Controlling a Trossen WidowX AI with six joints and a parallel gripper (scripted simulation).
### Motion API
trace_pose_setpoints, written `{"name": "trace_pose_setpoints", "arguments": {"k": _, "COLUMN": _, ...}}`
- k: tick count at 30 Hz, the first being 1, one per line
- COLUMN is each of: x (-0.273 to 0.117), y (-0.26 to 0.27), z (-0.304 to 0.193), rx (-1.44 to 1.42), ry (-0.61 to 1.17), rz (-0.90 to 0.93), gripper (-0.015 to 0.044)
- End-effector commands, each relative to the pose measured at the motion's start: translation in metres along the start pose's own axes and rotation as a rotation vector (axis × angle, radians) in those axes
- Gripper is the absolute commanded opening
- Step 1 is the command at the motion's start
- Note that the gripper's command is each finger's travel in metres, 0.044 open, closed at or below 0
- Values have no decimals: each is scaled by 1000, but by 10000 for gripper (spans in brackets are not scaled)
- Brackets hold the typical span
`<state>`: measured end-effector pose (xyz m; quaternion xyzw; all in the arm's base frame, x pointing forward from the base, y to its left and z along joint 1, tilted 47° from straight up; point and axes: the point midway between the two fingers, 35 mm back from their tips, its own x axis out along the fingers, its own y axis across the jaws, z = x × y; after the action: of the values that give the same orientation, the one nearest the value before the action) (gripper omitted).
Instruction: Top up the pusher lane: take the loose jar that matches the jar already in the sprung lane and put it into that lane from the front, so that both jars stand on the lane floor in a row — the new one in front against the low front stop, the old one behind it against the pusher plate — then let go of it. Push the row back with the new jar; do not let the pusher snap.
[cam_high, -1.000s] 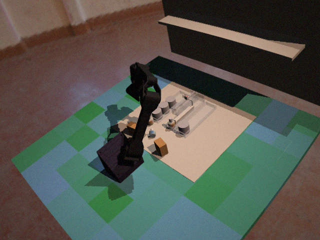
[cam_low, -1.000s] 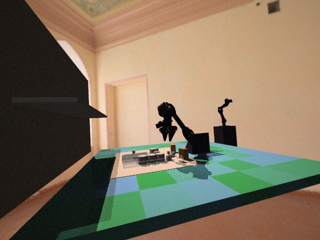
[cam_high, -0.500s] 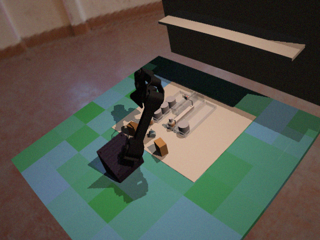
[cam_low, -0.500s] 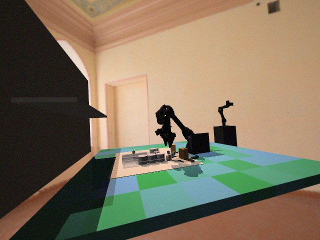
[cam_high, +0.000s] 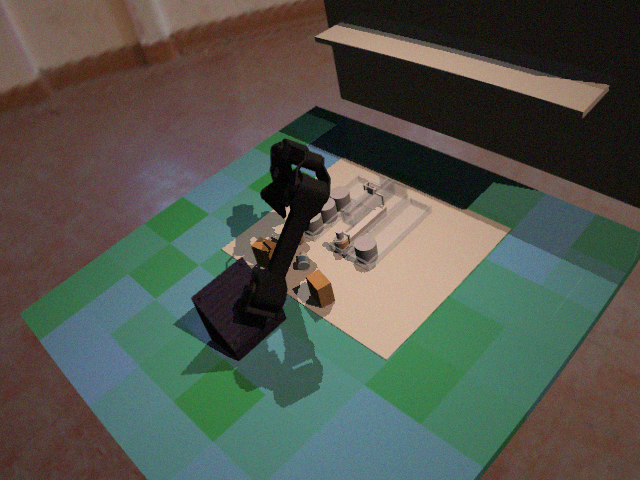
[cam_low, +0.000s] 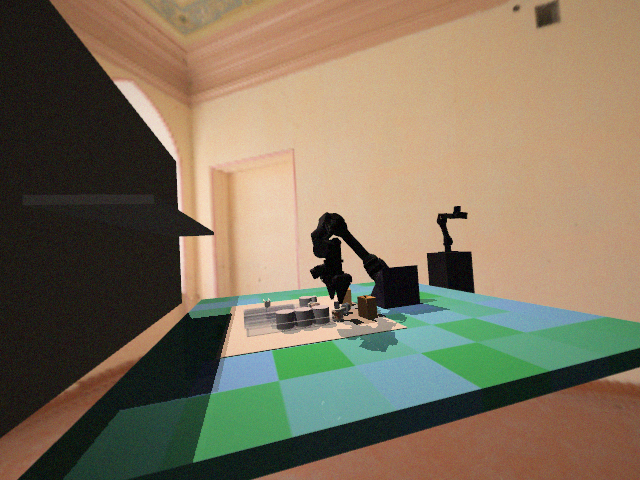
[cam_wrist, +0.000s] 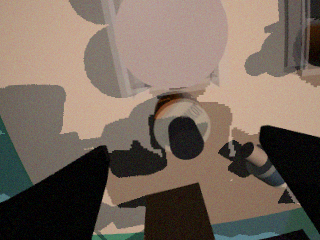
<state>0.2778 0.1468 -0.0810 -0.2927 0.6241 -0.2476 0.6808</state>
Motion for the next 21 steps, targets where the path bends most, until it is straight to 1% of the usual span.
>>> {"name": "trace_pose_setpoints", "arguments": {"k": 1, "x": 9, "y": -1, "z": -3, "rx": -11, "ry": 5, "rz": -12, "gripper": 440}}
{"name": "trace_pose_setpoints", "arguments": {"k": 21, "x": 38, "y": -2, "z": -3, "rx": -11, "ry": 4, "rz": -13, "gripper": 440}}
